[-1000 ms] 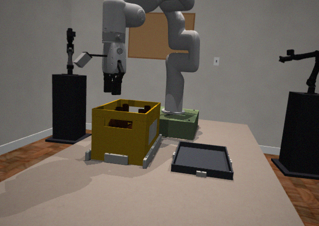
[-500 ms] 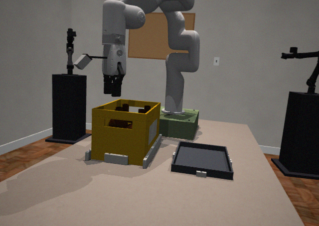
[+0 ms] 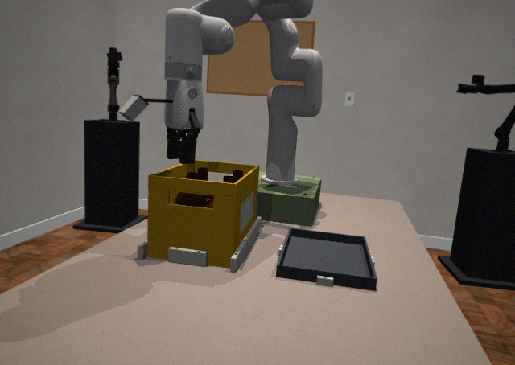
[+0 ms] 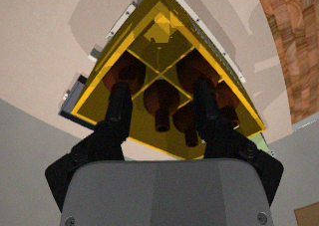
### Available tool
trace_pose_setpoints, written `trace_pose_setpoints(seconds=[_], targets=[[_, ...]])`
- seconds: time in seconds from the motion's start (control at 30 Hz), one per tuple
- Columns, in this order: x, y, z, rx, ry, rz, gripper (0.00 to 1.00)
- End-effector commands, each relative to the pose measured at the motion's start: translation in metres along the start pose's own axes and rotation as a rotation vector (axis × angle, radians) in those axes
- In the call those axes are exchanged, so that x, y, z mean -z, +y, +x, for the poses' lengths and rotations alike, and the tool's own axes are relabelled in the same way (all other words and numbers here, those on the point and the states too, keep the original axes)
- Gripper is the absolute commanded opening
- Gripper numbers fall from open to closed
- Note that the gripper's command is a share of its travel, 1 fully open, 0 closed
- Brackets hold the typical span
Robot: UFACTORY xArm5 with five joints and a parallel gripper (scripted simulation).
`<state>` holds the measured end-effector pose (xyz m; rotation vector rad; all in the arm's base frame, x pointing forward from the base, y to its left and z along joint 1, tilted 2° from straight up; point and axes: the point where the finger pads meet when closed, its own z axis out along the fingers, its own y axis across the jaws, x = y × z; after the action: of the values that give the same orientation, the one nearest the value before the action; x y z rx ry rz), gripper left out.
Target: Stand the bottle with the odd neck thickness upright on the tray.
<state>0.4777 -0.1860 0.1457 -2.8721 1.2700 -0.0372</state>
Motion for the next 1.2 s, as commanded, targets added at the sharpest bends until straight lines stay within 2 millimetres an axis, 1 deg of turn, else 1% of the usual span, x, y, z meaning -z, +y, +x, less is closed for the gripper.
trace_pose_setpoints(seconds=[0.0, 0.5, 1.17], targets=[[-0.001, -0.001, 0.001, 0.000, 0.004, 0.002, 0.65], [-0.017, -0.001, 0.001, 0.000, 0.004, 0.002, 0.65], [-0.020, -0.001, 0.001, 0.000, 0.004, 0.002, 0.65]])
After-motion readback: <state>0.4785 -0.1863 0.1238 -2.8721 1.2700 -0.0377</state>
